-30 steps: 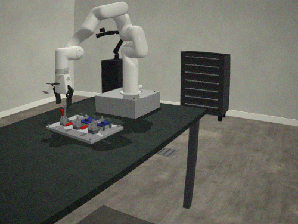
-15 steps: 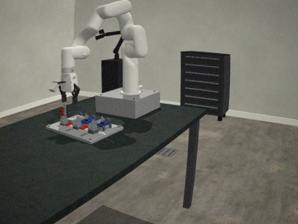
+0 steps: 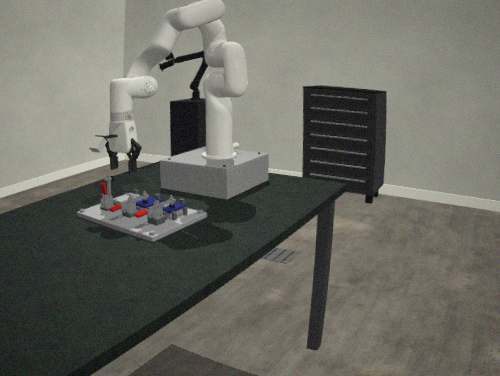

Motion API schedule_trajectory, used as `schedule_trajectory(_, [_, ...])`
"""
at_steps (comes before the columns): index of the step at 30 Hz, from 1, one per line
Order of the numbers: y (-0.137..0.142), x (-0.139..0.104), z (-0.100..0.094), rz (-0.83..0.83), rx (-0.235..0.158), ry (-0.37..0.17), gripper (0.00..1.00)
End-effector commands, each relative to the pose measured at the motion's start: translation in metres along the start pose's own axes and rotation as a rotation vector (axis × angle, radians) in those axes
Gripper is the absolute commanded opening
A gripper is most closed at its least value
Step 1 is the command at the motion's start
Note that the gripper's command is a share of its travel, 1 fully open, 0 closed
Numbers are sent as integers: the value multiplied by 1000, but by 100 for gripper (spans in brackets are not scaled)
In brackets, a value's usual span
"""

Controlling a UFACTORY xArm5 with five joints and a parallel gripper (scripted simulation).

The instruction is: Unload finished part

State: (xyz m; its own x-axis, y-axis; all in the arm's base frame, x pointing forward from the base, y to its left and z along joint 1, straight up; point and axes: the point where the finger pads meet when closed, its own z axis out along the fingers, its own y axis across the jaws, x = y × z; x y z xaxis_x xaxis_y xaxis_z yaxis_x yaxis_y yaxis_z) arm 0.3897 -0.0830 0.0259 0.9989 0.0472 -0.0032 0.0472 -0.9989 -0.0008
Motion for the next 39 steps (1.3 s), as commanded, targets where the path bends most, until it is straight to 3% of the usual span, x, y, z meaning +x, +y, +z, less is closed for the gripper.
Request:
schedule_trajectory(1, [0, -1, -1, 0, -1, 4, 100])
schedule_trajectory(13, [0, -1, 4, 0, -1, 4, 100])
schedule_trajectory(33, [0, 0, 51, 0, -1, 4, 100])
schedule_trajectory(39, [0, 0, 57, 0, -1, 4, 100])
